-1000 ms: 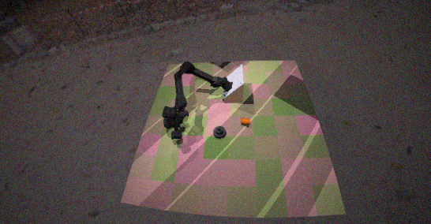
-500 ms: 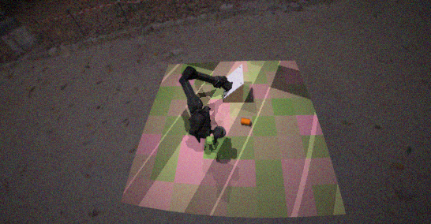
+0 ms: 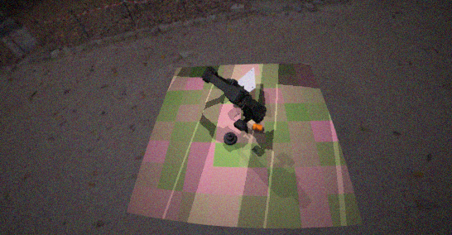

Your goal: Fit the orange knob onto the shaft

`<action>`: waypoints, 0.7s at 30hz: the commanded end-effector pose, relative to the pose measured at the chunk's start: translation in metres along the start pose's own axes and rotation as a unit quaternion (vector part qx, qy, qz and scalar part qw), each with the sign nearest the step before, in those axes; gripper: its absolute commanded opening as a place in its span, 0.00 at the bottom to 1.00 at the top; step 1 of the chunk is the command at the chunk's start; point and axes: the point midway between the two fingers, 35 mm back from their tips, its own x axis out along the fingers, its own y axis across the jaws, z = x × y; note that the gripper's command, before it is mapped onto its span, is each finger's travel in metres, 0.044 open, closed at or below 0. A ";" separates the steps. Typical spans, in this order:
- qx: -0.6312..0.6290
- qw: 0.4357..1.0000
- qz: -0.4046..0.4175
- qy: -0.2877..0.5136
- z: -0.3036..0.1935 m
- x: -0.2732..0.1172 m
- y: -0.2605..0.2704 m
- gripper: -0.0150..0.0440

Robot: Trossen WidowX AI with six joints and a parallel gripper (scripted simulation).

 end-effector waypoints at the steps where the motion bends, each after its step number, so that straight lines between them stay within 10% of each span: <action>1: -0.148 0.988 0.028 0.047 -0.002 -0.025 0.057 1.00; 14: -0.297 0.947 0.049 0.114 -0.019 -0.051 0.112 1.00; 21: -0.283 0.949 0.057 0.127 -0.036 0.040 0.112 1.00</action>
